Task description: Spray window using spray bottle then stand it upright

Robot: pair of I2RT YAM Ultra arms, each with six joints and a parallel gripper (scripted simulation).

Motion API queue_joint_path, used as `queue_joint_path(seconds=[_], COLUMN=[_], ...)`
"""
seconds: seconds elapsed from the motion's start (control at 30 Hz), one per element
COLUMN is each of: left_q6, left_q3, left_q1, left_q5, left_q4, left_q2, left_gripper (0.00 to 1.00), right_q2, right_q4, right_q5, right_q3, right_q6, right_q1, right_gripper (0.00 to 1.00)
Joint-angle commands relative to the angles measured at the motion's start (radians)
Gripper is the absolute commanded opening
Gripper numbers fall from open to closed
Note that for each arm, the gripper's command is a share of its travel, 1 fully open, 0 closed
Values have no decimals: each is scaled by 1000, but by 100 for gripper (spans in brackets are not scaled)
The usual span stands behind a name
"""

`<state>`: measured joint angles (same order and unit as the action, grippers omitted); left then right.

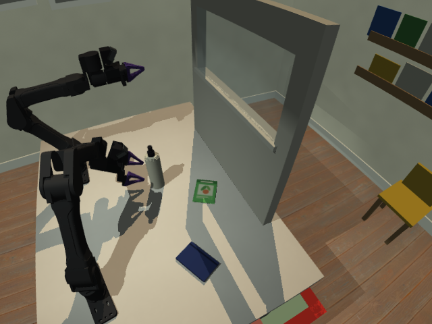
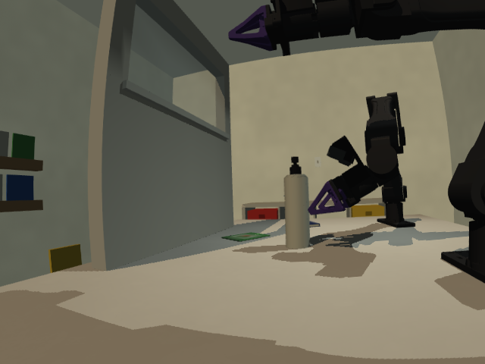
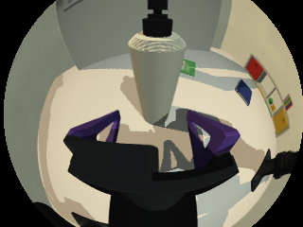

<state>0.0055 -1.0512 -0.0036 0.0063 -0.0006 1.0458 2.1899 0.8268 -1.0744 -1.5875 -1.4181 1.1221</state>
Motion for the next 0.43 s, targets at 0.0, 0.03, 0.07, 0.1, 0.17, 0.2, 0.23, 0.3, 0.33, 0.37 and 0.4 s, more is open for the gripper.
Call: queue_joint_path(seconds=[0.0, 0.03, 0.07, 0.1, 0.17, 0.2, 0.23, 0.3, 0.33, 0.37, 0.4], left_q6=[6, 6, 6, 6, 6, 6, 6, 6, 6, 6, 6], left_q3=[-8, -8, -8, -8, -8, -8, -8, -8, -8, -8, -8], left_q1=[12, 12, 12, 12, 12, 12, 12, 12, 12, 12, 12], left_q5=[8, 8, 8, 8, 8, 8, 8, 8, 8, 8, 8], left_q4=[-18, -18, -18, -18, -18, -18, -18, -18, -18, -18, -18], left_q2=[-11, -11, -11, -11, -11, -11, -11, -11, -11, -11, -11], left_gripper=[0, 0, 0, 0, 0, 0, 0, 0, 0, 0, 0], right_q2=[-50, -61, -72, -85, -116, -134, -138, -142, -142, -143, -143], right_q4=[42, 36, 38, 39, 36, 37, 34, 33, 33, 33, 33], right_q5=[-18, -12, 8, 12, 22, 29, 29, 30, 30, 30, 30], right_q3=[25, 38, 52, 69, 108, 131, 135, 139, 139, 139, 139], right_q6=[-25, -26, -32, -39, -50, -58, -57, -56, -56, -56, -56], right_q1=[11, 10, 10, 8, 9, 13, 14, 15, 15, 15, 15], right_gripper=[96, 96, 96, 96, 96, 96, 96, 96, 96, 96, 96])
